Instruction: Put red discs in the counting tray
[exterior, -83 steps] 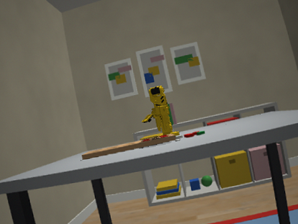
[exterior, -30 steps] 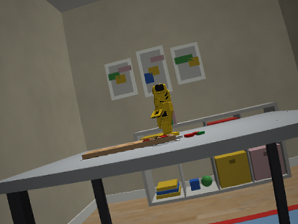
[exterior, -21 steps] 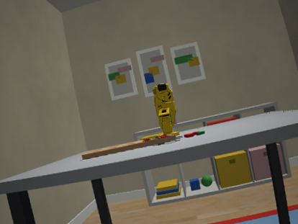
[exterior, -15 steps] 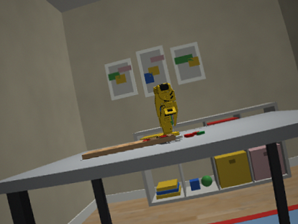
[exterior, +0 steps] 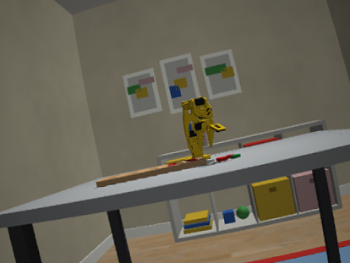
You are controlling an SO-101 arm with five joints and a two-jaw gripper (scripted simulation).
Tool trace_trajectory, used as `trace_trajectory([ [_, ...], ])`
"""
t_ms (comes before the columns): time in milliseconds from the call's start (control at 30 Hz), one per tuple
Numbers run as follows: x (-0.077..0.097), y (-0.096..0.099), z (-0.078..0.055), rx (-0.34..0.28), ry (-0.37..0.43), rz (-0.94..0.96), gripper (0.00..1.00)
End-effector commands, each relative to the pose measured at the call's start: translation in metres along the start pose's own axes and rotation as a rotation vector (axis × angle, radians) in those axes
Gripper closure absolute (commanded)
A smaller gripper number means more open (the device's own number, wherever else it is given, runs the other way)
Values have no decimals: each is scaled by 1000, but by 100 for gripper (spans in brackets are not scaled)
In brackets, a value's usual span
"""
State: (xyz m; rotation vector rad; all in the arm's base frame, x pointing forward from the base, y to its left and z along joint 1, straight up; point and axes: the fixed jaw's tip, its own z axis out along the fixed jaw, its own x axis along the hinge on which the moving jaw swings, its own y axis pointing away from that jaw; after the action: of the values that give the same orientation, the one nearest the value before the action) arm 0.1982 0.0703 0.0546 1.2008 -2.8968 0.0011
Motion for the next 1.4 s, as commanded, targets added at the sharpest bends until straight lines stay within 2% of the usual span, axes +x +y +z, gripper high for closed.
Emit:
trace_trajectory([
  [0, -9, 3, -12, 41, -70, -203, 73],
  [300, -12, 17, -11, 53, -63, -676, 73],
  [367, -12, 17, -11, 53, -63, -676, 73],
  [867, -16, 35, -9, 70, -52, -1331, 73],
  [933, -16, 35, -9, 70, -52, -1331, 73],
  [1367, -18, 44, -7, 79, -45, -1684, 73],
])
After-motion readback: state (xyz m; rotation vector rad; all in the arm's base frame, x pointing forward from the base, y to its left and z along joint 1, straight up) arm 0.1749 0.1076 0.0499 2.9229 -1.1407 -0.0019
